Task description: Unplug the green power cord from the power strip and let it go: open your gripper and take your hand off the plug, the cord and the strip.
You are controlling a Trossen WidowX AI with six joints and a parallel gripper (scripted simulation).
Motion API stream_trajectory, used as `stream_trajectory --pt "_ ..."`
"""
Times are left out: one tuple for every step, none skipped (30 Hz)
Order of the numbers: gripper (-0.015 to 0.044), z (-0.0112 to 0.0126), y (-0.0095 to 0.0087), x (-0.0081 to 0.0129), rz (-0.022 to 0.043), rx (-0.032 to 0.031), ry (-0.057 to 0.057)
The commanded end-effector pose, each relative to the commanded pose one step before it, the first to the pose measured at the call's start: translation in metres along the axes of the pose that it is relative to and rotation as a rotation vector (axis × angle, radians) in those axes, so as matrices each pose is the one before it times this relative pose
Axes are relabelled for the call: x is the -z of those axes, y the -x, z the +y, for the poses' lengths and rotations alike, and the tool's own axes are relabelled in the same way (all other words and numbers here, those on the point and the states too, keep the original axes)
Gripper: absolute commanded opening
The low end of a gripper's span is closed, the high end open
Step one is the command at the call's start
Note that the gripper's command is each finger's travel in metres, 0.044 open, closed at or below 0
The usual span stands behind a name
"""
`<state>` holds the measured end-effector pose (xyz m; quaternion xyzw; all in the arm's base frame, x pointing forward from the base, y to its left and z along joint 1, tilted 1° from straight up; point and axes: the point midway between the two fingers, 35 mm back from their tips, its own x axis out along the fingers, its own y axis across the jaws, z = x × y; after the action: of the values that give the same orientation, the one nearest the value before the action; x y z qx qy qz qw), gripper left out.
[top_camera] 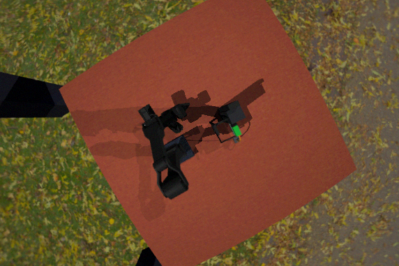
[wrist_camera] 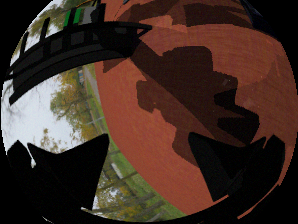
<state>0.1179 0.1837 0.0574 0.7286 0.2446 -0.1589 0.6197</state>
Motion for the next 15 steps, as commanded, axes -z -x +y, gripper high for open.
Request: stream_trajectory --pt "0.0374 0.00004 -0.00004 0.00008 -0.00021 0.00041 0.0009" --pt "0.0348 0.00011 -0.00013 0.00023 -0.00064 0.00122 0.0028" --pt "0.0321 0.00019 -0.00022 0.00038 -0.00104 0.00203 0.0047" --pt "0.0295 0.00027 -0.00031 0.00054 -0.00142 0.00285 0.0066" --pt "0.0269 0.00036 -0.00040 0.00069 -0.00175 0.00367 0.0084" --pt "0.0243 0.00046 -0.00049 0.00084 -0.00204 0.00449 0.0103" --pt "0.0216 0.00053 -0.00054 0.00092 -0.00209 0.00492 0.0112" --pt "0.0190 0.00056 -0.00054 0.00092 -0.00195 0.00492 0.0112" --pt "0.0164 0.00059 -0.00054 0.00091 -0.00181 0.00492 0.0112" --pt "0.0160 0.00062 -0.00054 0.00091 -0.00168 0.00491 0.0112" --pt "0.0160 0.00066 -0.00056 0.00093 -0.00158 0.00503 0.0115" --pt "0.0160 0.00070 -0.00056 0.00093 -0.00144 0.00507 0.0116" --pt "0.0160 0.00083 -0.00057 0.00104 -0.00082 0.00499 0.0102" --pt "0.0160 0.00087 -0.00057 0.00104 -0.00064 0.00495 0.0101" --pt "0.0160 0.00091 -0.00057 0.00103 -0.00049 0.00490 0.0101"
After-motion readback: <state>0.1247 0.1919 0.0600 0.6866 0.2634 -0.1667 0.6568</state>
